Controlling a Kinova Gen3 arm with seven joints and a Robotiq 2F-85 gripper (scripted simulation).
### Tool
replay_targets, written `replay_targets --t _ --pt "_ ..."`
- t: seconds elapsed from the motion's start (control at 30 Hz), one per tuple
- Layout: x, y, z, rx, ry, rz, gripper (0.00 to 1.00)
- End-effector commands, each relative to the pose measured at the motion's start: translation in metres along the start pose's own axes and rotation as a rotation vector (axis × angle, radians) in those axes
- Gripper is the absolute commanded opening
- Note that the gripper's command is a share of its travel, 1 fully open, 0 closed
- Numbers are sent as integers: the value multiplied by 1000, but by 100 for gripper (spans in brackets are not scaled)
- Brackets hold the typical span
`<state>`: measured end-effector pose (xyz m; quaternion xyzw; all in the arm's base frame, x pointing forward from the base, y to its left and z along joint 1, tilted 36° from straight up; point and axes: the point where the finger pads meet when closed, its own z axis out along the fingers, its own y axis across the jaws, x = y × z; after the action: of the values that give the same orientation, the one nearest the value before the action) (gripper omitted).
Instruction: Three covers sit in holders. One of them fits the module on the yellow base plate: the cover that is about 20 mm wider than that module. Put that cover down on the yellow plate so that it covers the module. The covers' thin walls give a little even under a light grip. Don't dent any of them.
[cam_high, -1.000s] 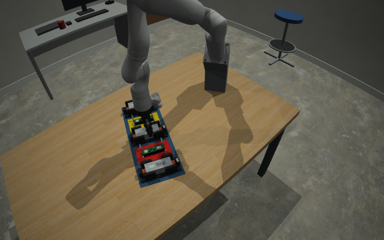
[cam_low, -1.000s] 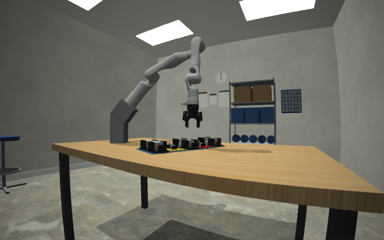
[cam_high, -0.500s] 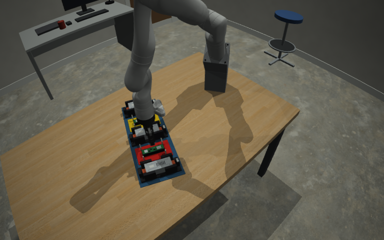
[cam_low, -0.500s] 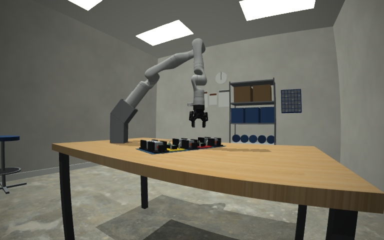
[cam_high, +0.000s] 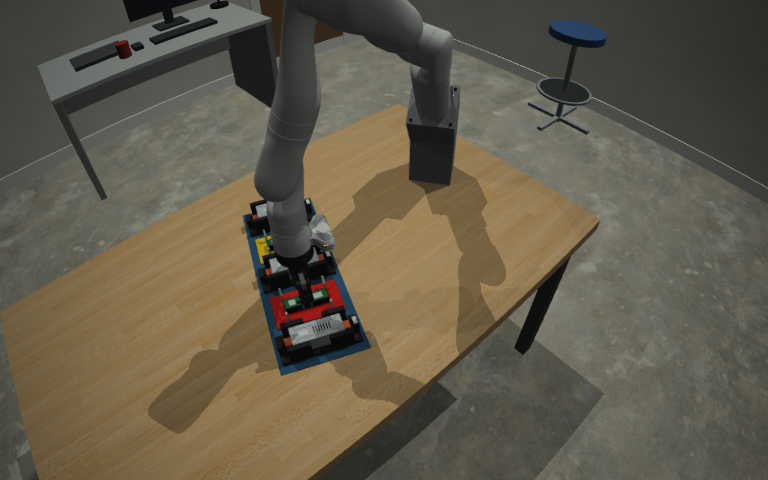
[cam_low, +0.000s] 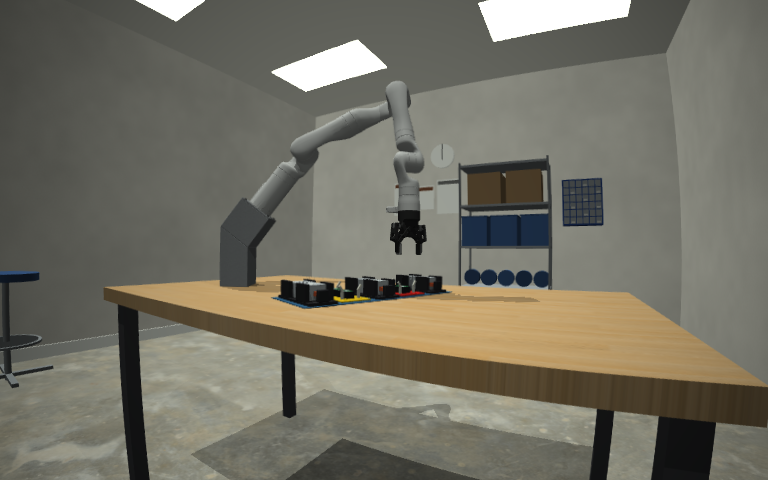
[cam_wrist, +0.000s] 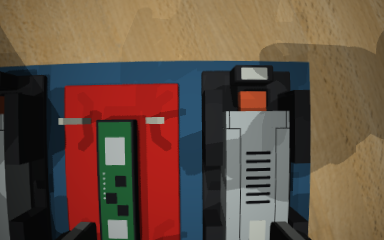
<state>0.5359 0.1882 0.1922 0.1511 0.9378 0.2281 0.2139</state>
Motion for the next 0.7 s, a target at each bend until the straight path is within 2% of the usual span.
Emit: replay_targets --t 0.0,0.1,0.4,0.67 --pt "5 15 1 -5 13 -11 100" --pt "1 12 0 -2 4 -5 100" --pt "6 66 1 -6 13 -10 100" --pt "2 62 -1 -6 5 -7 100"
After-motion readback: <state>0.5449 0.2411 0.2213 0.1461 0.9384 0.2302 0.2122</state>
